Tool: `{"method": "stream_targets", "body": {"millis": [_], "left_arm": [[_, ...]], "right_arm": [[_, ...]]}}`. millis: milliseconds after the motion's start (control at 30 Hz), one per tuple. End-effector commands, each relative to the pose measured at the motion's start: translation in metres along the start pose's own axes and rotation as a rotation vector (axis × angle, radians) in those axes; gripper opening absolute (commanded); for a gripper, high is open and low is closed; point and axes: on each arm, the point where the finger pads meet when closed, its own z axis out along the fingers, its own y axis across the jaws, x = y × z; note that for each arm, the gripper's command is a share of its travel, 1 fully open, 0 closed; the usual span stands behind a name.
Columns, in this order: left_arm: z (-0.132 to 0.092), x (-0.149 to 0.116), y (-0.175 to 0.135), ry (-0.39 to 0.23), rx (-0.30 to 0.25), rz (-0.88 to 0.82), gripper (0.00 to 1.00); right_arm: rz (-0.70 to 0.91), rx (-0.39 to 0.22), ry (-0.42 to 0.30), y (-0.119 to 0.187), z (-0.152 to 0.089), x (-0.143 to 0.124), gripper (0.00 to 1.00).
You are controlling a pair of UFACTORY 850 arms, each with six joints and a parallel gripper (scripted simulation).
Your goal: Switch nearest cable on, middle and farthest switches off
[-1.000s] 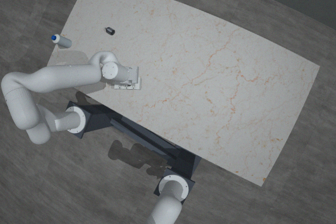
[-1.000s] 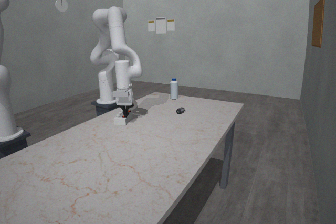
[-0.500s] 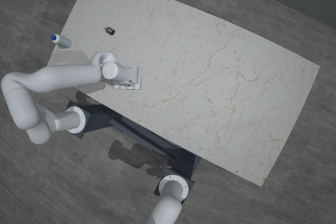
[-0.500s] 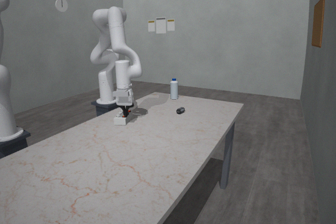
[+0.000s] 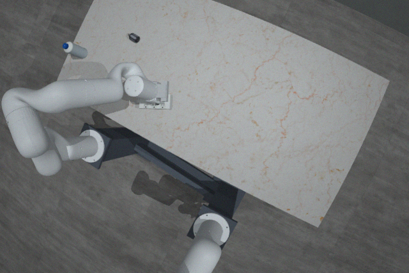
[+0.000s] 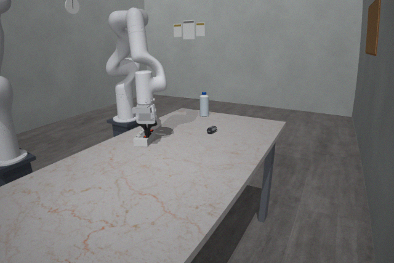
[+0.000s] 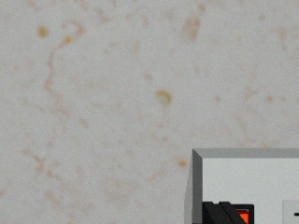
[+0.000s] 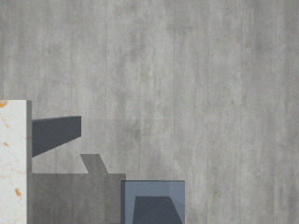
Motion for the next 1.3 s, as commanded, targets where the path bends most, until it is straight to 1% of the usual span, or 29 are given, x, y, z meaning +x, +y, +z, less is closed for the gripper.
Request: {"method": "stream_targets", "body": {"millis": [0,800,1000,1267], "left_arm": [[-0.001,0.001,0.0,0.001,0.001,0.0,0.0],[-0.001,0.001,0.0,0.001,0.001,0.0,0.0],[-0.006,0.001,0.0,0.001,0.001,0.0,0.0],[-0.027,0.001,0.0,0.001,0.001,0.0,0.0]], "right_arm": [[0.0,0.0,0.002,0.0,-0.001,0.0,1.0],[0.0,0.0,0.002,0.0,-0.001,0.0,1.0],[0.0,0.0,0.002,0.0,-0.001,0.0,1.0],[0.0,0.0,0.002,0.0,-0.001,0.0,1.0]]}}
